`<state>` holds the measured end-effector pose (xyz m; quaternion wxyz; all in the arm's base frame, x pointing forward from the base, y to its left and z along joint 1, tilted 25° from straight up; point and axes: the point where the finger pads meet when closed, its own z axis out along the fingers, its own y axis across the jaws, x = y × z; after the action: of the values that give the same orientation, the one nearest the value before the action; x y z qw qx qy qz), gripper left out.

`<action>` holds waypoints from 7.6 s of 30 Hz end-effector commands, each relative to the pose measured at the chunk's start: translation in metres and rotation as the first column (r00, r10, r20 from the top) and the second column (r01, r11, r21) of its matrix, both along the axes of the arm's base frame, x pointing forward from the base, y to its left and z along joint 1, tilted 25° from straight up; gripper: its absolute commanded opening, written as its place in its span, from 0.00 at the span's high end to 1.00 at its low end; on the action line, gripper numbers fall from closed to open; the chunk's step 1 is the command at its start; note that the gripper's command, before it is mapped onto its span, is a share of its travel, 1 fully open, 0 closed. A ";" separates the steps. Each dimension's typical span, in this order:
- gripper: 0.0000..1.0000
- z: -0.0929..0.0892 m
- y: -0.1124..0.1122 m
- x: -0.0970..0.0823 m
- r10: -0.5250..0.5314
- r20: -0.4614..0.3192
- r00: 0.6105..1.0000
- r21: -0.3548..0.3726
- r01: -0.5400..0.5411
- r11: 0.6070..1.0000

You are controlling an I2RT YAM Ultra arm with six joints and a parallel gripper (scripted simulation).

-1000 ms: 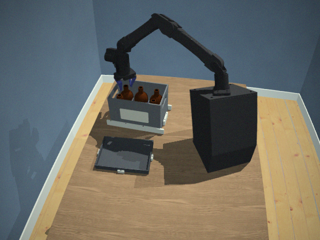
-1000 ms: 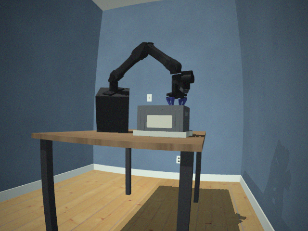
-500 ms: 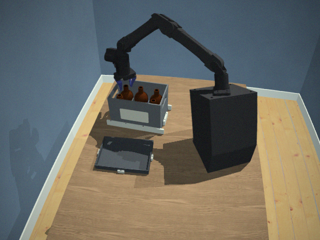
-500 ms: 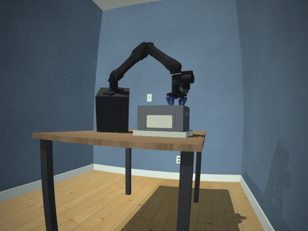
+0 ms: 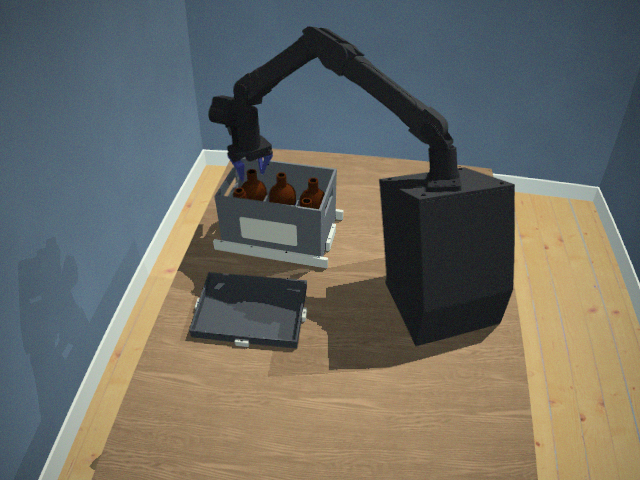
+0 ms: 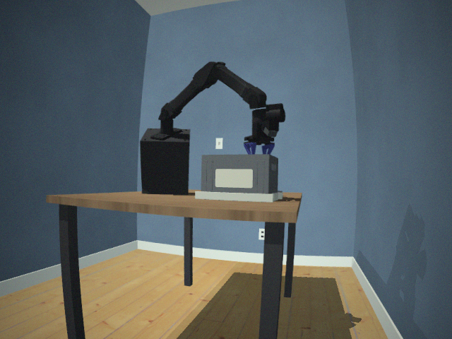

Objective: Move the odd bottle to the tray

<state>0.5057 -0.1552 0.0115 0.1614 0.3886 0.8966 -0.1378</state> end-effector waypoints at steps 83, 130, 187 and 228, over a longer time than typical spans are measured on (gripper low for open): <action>1.00 0.094 0.035 -0.009 0.011 0.043 0.999 -0.013 -0.010 1.000; 1.00 0.056 0.117 -0.003 0.009 0.041 0.999 -0.006 -0.008 1.000; 0.39 0.028 0.107 -0.005 0.006 -0.004 1.000 -0.007 -0.006 1.000; 0.39 0.003 0.097 0.007 0.012 0.018 1.000 -0.006 -0.012 1.000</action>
<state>0.5071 -0.0610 0.0125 0.1604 0.3891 0.8964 -0.1389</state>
